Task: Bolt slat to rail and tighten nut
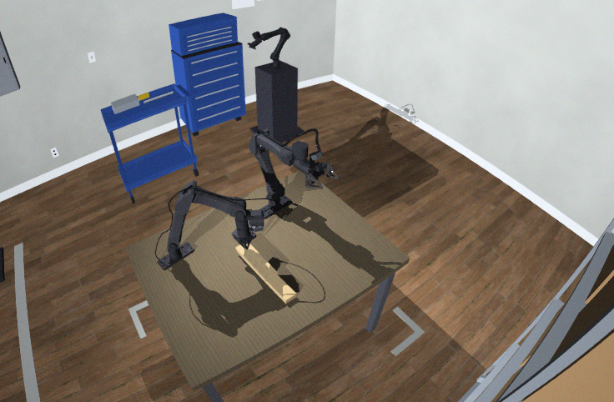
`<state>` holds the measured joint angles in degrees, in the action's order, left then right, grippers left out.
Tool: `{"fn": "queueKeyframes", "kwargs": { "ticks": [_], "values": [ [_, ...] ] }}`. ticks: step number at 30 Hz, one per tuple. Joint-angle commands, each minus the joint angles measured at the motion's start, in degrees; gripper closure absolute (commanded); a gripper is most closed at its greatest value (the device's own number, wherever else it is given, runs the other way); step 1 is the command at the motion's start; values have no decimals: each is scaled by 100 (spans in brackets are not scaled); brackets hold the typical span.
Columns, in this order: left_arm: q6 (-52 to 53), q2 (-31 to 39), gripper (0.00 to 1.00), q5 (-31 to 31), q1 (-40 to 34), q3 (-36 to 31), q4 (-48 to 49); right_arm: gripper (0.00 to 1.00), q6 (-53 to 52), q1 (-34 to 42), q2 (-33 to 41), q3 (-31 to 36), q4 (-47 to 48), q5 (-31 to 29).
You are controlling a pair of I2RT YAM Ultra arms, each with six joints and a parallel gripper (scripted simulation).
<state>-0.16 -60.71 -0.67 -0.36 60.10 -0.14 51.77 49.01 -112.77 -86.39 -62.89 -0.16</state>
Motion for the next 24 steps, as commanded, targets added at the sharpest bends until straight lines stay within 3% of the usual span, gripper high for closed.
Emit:
{"fn": "queueKeyframes", "kwargs": {
  "ticks": [1,24],
  "values": [
    [17,83,0,64,34,20,41,88,-540,53,-36,147,171,67],
    [17,83,0,64,34,20,41,88,-2932,53,-38,146,170,67]
  ]
}}
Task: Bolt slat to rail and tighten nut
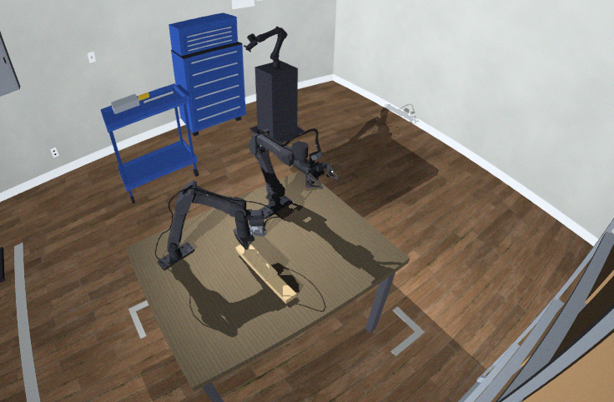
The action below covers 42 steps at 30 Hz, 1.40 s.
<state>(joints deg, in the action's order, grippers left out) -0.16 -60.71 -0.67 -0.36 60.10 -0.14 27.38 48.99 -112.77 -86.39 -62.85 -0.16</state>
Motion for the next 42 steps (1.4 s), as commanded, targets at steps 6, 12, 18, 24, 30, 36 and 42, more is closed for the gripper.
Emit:
{"fn": "queueKeyframes", "kwargs": {
  "ticks": [6,12,18,24,30,36,42],
  "values": [
    [17,83,0,64,34,20,41,88,-1062,54,-38,146,166,67],
    [17,83,0,64,34,20,41,88,-1639,55,-37,149,168,65],
    [17,83,0,64,34,20,41,88,-2319,55,-38,147,167,66],
    [17,83,0,64,34,20,41,88,-2775,54,-38,147,167,66],
    [17,83,0,64,34,20,41,88,-3464,55,-37,150,171,64],
    [17,83,0,64,34,20,41,88,-4145,55,-38,149,170,67],
    [17,83,0,64,34,20,41,88,-4615,56,-34,155,175,64]
  ]
}}
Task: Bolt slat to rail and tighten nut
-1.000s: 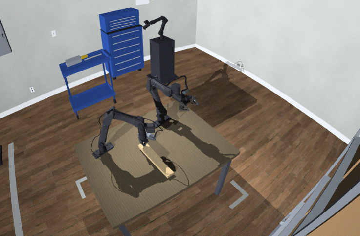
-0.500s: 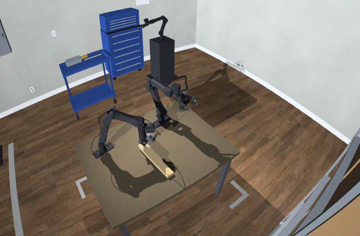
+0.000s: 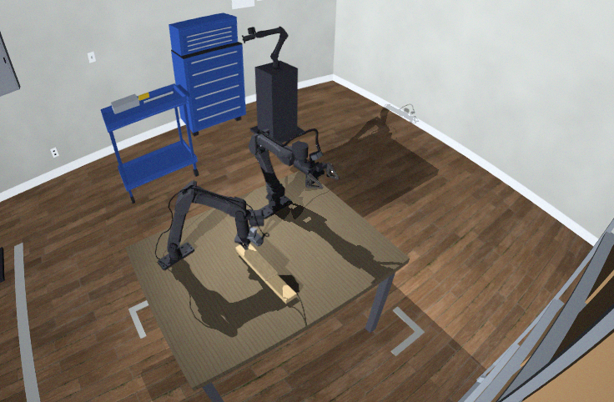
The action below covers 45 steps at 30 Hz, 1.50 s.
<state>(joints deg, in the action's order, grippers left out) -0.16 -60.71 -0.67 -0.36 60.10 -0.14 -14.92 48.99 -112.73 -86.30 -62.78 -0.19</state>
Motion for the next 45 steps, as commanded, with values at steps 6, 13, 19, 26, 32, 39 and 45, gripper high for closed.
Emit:
{"fn": "queueKeyframes", "kwargs": {
  "ticks": [6,13,19,26,32,39,45],
  "values": [
    [17,83,0,64,34,20,41,88,-1061,55,-42,142,165,69],
    [17,83,0,64,34,20,41,88,-1856,54,-43,141,164,71],
    [17,83,0,64,34,20,41,88,-2322,56,-40,145,167,68],
    [17,83,0,64,34,20,41,88,-3114,55,-43,143,165,70],
    [17,83,0,64,34,20,41,88,-3683,54,-43,143,164,70],
    [17,83,0,64,34,20,41,88,-4373,55,-42,145,167,68],
    [17,83,0,64,34,20,41,88,-5054,55,-43,144,165,70]
  ]
}}
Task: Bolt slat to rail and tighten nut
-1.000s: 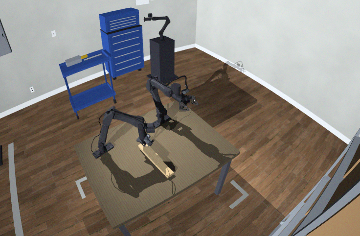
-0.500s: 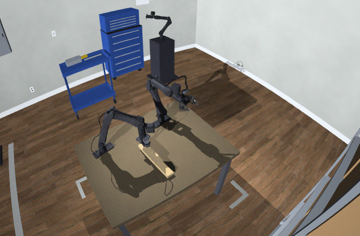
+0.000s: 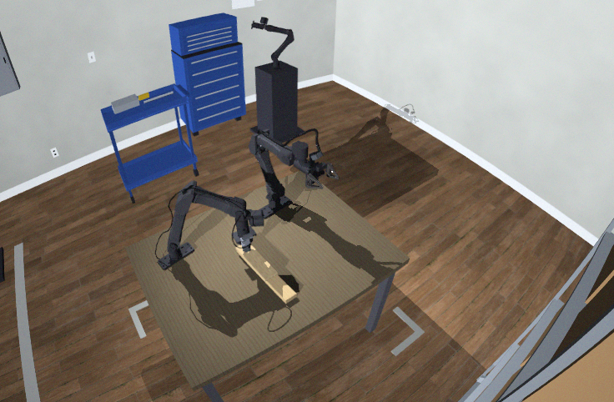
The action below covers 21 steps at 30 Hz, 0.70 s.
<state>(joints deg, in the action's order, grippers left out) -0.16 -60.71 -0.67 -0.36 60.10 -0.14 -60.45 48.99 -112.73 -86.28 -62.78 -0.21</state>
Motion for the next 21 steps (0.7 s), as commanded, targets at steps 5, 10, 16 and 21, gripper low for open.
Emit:
{"fn": "queueKeyframes", "kwargs": {
  "ticks": [5,10,16,21],
  "values": [
    [17,83,0,64,34,20,41,88,-843,54,-43,142,165,72],
    [17,83,0,64,34,20,41,88,-1419,55,-42,144,168,70],
    [17,83,0,64,34,20,41,88,-2100,55,-43,143,166,72],
    [17,83,0,64,34,20,41,88,-2555,54,-44,143,166,72]
  ]
}}
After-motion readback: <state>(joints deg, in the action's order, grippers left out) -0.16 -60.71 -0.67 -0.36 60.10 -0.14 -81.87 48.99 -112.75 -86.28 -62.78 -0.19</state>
